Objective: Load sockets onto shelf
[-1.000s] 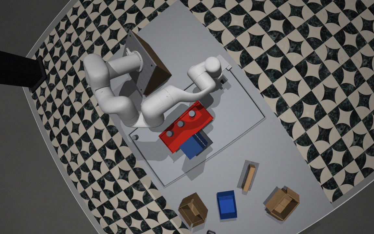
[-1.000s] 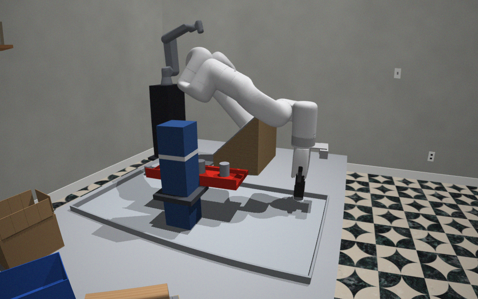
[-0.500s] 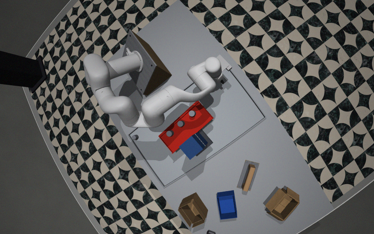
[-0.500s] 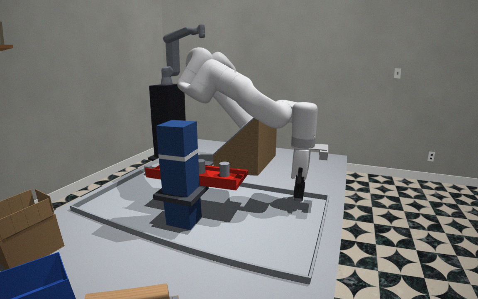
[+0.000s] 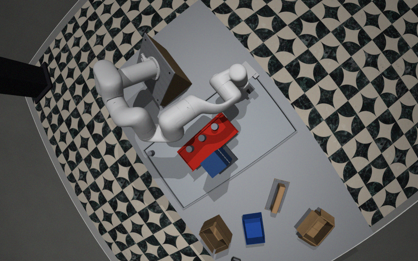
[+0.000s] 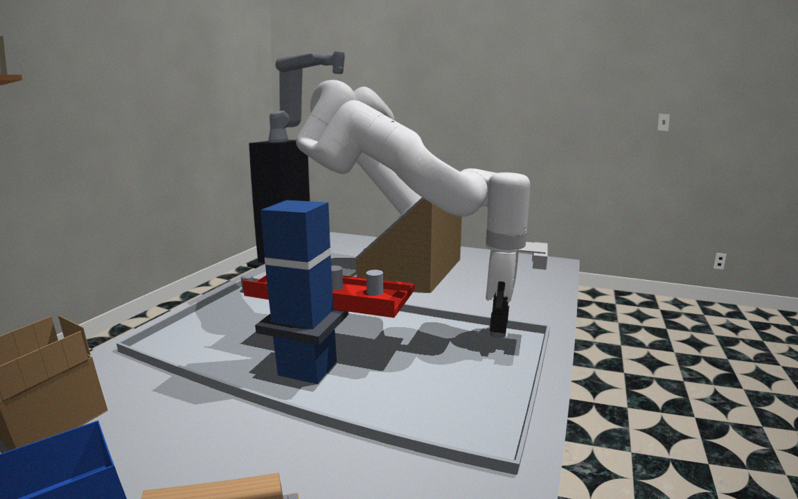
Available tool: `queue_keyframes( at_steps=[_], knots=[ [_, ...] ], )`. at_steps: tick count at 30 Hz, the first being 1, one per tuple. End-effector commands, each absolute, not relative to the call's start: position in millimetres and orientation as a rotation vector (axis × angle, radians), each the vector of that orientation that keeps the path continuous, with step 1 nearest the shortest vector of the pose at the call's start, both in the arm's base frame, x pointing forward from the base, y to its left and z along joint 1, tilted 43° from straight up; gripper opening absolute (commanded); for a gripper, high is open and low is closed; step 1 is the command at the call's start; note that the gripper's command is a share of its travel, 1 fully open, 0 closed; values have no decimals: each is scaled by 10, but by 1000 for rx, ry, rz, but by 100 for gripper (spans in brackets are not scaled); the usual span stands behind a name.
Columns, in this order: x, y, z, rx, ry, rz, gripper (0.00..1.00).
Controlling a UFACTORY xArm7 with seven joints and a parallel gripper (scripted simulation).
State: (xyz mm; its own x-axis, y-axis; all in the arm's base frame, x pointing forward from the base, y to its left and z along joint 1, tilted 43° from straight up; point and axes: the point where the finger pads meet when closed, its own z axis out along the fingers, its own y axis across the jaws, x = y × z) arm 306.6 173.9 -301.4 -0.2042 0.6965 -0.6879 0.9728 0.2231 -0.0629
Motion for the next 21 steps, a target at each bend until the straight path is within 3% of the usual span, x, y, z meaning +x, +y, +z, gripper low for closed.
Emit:
queue_keyframes(
  at_steps=[1,21],
  knots=[
    [3070,1764,-3013,1534,1977,-678,0],
    [3074,1739,-3039,1534,1977,-678,0]
  ],
)
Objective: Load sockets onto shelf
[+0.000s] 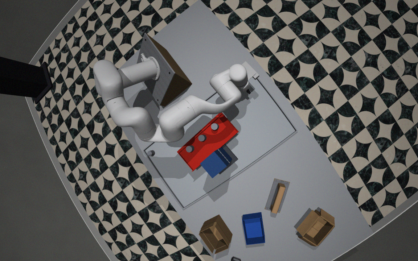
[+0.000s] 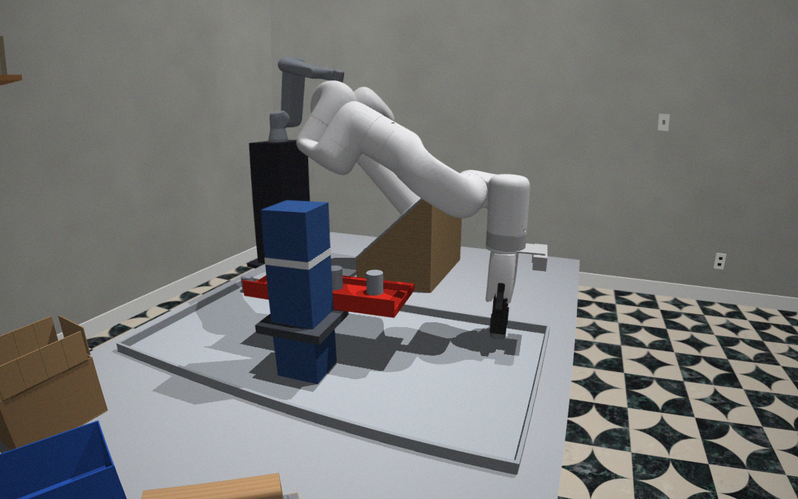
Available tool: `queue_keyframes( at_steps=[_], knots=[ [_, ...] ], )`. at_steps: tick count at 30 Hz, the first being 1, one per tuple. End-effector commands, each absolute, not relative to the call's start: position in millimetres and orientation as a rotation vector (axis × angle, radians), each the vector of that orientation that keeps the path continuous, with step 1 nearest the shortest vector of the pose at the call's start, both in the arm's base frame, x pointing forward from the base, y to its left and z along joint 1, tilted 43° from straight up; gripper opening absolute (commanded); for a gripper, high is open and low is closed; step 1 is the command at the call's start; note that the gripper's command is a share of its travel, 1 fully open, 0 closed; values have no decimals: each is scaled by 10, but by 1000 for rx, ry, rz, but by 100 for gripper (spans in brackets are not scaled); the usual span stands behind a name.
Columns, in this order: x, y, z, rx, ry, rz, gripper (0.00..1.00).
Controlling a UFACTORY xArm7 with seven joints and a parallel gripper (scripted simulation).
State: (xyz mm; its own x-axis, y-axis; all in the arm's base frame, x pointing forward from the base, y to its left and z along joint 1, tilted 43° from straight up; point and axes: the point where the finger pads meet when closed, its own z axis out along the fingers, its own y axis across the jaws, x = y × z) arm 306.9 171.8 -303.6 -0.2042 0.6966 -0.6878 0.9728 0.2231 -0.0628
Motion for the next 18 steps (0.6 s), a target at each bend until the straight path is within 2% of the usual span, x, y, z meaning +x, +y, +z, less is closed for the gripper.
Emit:
queue_keyframes(
  at_steps=[1,18],
  knots=[
    [3075,1736,-3042,1534,1977,-678,0],
    [3077,1720,-3058,1534,1977,-678,0]
  ],
)
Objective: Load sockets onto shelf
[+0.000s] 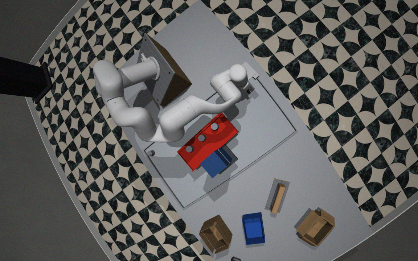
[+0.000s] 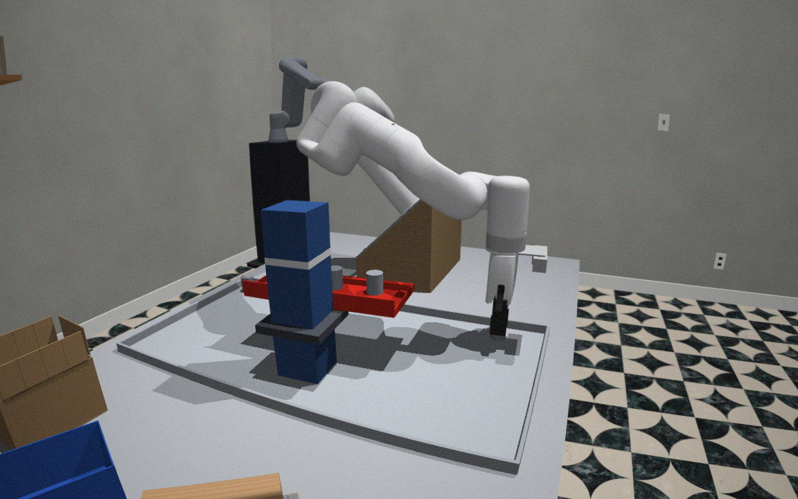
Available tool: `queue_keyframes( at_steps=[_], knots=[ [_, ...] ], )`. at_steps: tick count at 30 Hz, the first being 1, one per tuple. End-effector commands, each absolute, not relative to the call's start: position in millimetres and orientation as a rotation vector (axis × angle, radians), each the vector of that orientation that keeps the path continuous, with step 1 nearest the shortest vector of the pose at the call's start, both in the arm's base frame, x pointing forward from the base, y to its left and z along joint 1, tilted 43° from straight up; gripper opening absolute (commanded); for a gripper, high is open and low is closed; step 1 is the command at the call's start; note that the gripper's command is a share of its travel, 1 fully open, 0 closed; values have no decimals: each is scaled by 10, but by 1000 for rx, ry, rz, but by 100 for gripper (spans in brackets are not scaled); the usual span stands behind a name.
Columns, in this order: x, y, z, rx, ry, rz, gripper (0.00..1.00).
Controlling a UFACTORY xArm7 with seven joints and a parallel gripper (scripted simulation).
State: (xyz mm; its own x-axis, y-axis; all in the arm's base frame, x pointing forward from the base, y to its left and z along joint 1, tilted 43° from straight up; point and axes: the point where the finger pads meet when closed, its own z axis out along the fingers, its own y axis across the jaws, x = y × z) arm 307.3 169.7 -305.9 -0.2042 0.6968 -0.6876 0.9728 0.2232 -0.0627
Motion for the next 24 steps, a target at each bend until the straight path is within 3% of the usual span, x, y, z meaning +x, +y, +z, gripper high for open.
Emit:
queue_keyframes(
  at_steps=[1,24],
  knots=[
    [3078,1717,-3061,1534,1977,-678,0],
    [3082,1691,-3089,1534,1977,-678,0]
  ],
)
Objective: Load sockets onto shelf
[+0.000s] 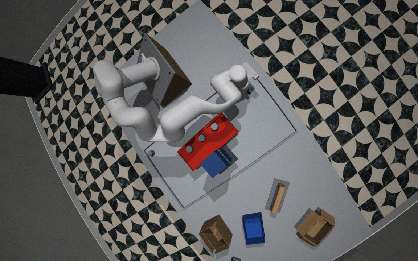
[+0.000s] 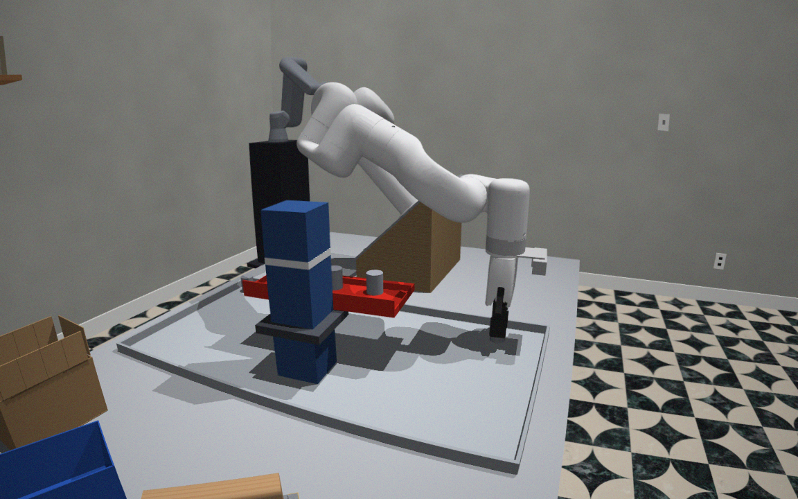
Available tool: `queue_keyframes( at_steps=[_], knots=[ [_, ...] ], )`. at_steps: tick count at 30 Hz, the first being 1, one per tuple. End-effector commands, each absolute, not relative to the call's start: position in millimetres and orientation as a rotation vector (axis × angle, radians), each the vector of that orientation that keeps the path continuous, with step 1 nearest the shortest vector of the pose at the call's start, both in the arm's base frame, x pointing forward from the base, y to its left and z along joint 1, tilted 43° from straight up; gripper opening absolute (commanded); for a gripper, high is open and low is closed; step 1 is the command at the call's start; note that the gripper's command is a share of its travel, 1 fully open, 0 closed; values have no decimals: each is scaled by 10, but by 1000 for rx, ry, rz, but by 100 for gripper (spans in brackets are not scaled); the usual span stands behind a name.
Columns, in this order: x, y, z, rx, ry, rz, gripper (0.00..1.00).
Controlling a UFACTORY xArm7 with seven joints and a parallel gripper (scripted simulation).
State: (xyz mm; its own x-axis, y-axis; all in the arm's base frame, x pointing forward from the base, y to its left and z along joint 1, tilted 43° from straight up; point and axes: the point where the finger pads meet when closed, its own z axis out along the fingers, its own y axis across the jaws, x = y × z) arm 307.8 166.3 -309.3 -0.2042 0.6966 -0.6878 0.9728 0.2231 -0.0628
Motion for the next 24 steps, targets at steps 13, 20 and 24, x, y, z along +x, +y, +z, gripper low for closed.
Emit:
queue_keyframes(
  at_steps=[13,20,24],
  knots=[
    [3083,1687,-3093,1534,1977,-678,0],
    [3083,1687,-3093,1534,1977,-678,52],
    [3083,1687,-3093,1534,1977,-678,52]
  ],
)
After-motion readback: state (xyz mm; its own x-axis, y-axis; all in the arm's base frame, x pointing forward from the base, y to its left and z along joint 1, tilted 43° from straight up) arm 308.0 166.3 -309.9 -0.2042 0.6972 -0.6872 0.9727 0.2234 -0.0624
